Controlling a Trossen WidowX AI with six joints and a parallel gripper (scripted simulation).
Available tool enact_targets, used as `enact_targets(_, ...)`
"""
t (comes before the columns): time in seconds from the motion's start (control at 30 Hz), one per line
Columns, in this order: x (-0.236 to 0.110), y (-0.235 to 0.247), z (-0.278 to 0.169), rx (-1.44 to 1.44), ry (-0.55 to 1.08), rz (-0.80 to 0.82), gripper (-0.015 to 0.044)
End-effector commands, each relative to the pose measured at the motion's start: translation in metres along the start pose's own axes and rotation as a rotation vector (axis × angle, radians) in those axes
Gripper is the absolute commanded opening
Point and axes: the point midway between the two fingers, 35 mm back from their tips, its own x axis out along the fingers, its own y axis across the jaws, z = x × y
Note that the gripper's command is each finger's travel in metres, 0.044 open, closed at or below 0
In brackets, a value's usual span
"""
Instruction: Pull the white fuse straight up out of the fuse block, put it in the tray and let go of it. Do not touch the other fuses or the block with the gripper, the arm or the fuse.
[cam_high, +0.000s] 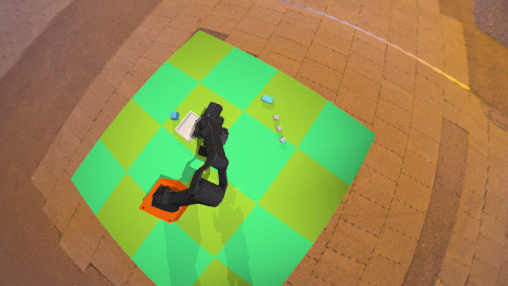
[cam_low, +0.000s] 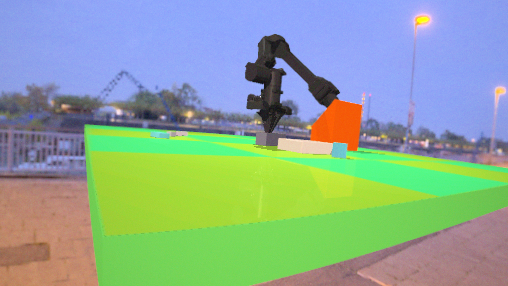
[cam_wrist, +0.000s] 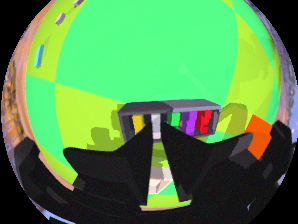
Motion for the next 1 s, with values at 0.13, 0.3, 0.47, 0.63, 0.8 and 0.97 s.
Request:
enact_targets(0.13, -0.001, 0.0, 0.0, 0.0, 0.0, 0.0, 0.0)
enact_targets(0.3, -0.003, 0.0, 0.0, 0.0, 0.0, 0.0, 0.0)
enact_targets(0.47, -0.006, 0.0, 0.0, -0.001, 0.0, 0.0, 0.0)
enact_targets(0.63, -0.008, 0.0, 0.0, -0.001, 0.0, 0.0, 0.0)
enact_targets(0.8, -0.01, 0.001, 0.0, -0.001, 0.0, -0.001, 0.0)
enact_targets(0.97, -0.013, 0.001, 0.0, -0.002, 0.0, -0.001, 0.0)
